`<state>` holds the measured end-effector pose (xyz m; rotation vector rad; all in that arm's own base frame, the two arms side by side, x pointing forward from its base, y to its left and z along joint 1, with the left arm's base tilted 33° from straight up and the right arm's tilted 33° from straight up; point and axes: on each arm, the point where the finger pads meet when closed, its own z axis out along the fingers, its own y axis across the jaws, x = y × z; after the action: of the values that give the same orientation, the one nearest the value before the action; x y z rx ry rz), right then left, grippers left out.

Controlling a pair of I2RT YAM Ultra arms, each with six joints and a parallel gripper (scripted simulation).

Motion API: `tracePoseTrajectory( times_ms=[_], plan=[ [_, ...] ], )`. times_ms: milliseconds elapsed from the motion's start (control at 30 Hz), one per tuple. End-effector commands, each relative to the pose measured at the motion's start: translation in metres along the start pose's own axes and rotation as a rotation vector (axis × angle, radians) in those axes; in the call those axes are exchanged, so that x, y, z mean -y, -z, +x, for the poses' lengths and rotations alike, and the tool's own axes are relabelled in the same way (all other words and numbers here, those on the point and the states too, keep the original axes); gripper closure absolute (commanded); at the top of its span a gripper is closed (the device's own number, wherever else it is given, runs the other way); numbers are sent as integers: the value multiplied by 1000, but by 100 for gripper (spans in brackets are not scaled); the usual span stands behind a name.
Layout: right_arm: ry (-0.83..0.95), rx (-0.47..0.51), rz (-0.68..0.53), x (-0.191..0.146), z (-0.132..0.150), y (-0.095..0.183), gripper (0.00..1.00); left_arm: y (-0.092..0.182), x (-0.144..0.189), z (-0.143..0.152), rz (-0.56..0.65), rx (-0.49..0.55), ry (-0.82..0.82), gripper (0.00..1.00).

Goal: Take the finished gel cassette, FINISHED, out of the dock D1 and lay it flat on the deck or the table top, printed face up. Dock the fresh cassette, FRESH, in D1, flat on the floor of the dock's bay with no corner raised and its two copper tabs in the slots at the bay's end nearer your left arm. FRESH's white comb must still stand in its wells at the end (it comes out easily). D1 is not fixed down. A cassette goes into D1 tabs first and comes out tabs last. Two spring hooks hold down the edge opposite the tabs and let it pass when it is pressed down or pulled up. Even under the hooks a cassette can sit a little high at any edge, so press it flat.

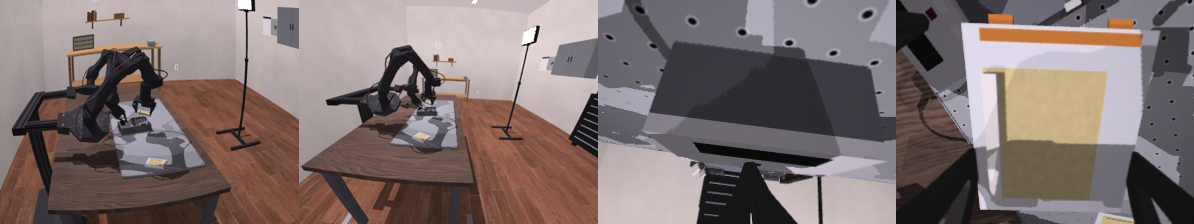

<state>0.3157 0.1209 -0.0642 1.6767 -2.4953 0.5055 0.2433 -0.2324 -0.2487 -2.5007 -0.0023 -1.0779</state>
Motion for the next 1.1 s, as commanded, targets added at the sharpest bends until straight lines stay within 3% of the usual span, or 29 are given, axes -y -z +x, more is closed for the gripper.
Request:
tracePoseTrajectory(
  times_ms=[0,1067],
  plan=[
    [-23,52,28,2,-8,16,100,-22,41,-59,85,151,-123,100],
    [-17,28,18,-2,8,19,100,-22,41,-59,85,151,-123,100]
  ],
)
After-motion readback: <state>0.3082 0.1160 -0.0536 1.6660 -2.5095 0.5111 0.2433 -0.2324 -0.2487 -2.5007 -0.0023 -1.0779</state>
